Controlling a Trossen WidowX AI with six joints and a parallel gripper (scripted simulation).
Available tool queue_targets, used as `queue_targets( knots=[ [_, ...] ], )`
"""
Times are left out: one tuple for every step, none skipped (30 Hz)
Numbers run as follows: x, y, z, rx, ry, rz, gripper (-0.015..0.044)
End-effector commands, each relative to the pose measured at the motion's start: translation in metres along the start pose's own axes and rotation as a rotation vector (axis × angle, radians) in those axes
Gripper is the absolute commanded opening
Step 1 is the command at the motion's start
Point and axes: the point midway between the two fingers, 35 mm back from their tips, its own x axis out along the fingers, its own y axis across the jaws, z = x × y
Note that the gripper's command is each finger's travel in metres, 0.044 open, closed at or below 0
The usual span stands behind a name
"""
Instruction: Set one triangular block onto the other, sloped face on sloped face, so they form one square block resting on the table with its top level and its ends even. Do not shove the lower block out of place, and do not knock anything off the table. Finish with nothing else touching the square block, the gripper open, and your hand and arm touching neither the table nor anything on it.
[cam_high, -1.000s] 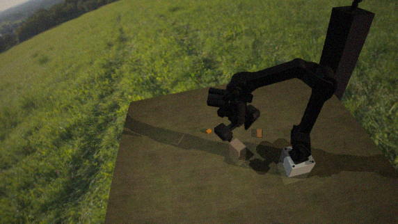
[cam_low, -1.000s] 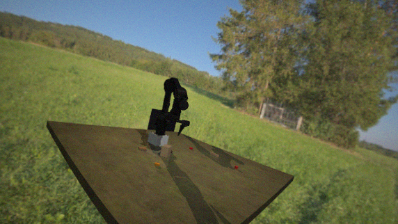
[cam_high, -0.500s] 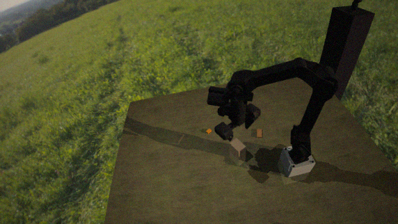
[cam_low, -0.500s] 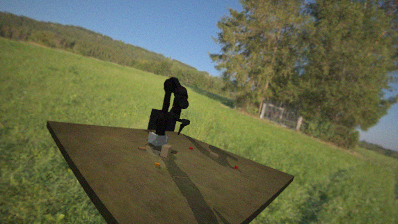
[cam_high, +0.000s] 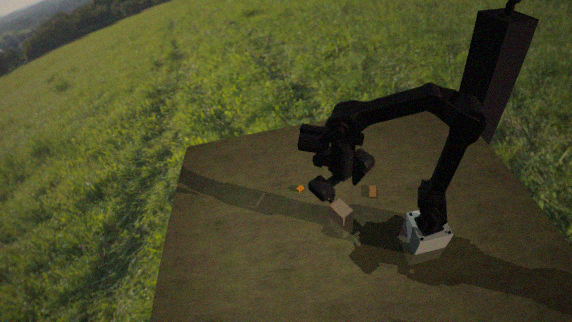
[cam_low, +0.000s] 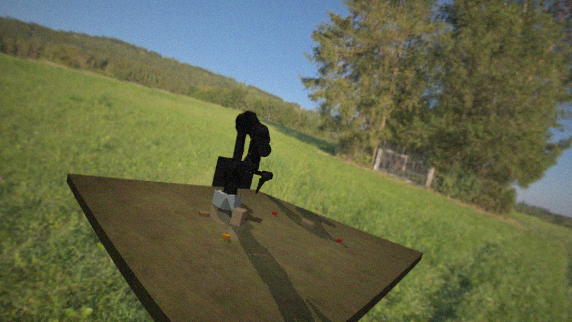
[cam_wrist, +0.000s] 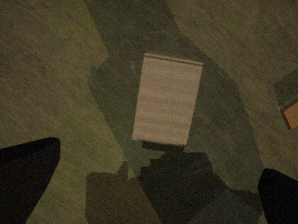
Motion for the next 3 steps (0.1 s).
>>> queue_targets(
  knots=[
    [0.0007, -0.0001, -0.0001, 0.000, 0.000, 0.000, 0.0440],
    [0.0007, -0.0001, -0.0001, 0.000, 0.000, 0.000, 0.0440],
    [0.0007, -0.0001, -0.0001, 0.000, 0.000, 0.000, 0.0440]
  ],
)
